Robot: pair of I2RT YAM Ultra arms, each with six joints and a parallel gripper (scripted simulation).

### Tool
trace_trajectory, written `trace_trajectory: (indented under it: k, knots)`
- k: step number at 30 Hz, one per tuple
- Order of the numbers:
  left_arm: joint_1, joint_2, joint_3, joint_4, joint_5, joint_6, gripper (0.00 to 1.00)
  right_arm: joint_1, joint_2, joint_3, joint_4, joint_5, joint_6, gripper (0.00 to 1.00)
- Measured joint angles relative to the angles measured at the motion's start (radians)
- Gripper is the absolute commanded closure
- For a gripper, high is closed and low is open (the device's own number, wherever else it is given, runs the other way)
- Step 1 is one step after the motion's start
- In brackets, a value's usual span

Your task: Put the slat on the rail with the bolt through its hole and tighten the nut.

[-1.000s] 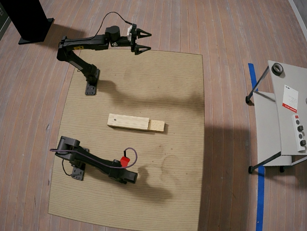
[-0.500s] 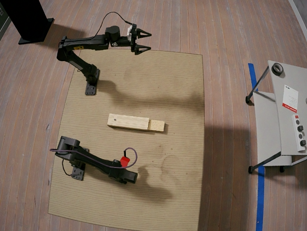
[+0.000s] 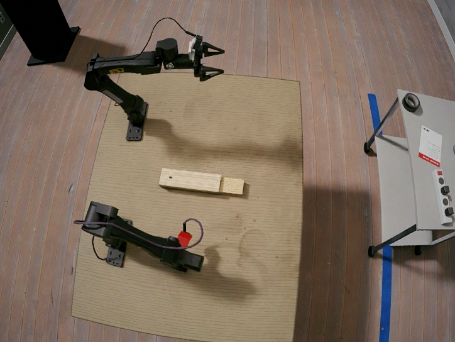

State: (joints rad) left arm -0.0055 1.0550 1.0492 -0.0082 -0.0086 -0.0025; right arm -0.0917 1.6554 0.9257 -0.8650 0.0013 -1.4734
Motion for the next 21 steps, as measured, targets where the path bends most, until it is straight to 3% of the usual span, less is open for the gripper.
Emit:
trace_trajectory:
  k: [21]
  knots:
    - [0.0,0.0,0.0,0.0,0.0,0.0,0.0,0.0,-0.035,0.072,-0.1,0.0,0.0,0.88]
